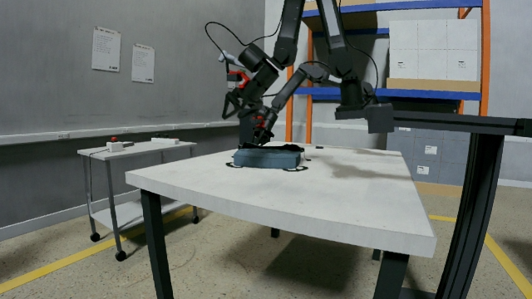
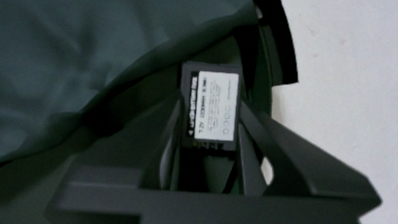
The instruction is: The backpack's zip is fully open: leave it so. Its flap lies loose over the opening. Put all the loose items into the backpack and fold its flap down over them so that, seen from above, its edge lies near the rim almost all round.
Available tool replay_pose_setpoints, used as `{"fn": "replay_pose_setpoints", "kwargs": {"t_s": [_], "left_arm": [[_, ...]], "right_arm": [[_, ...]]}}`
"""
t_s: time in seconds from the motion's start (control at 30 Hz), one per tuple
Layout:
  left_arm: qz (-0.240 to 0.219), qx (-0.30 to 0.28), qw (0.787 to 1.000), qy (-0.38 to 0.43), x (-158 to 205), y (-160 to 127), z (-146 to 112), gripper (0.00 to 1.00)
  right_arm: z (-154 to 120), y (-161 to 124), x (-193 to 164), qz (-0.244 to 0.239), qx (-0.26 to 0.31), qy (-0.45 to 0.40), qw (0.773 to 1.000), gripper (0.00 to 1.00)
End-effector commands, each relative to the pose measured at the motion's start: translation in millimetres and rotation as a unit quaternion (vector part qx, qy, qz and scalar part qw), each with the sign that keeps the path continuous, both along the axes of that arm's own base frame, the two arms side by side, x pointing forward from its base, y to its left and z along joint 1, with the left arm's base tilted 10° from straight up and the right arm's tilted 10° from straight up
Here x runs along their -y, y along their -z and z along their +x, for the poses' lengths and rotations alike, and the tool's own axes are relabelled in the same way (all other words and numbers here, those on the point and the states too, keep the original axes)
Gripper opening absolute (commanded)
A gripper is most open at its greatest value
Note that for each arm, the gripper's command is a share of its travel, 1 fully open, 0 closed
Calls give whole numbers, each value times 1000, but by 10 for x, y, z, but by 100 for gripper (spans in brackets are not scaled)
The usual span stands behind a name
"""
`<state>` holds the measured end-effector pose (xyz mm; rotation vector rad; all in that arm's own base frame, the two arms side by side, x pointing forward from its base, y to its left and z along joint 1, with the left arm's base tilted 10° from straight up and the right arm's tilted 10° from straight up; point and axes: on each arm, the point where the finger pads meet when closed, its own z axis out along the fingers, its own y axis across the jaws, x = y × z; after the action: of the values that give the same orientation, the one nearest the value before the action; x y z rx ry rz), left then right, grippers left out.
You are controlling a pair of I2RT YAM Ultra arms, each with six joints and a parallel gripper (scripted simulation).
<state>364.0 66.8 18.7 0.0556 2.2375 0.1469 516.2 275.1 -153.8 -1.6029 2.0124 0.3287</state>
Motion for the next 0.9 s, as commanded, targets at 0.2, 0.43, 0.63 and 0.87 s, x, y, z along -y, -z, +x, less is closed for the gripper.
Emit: {"fn": "replay_pose_setpoints", "kwargs": {"t_s": [0.2,0.43,0.63,0.87], "left_arm": [[2,7,1000,2,8,-41,28,90],[2,7,1000,2,8,-41,28,90],[2,7,1000,2,8,-41,28,90],[2,7,1000,2,8,-41,28,90]], "right_arm": [[158,-199,-71,15,22,-3,1000,29],[17,-184,-76,15,20,-5,1000,29],[31,-168,-63,15,21,-4,1000,29],[92,-62,-58,15,24,-4,1000,29]]}}
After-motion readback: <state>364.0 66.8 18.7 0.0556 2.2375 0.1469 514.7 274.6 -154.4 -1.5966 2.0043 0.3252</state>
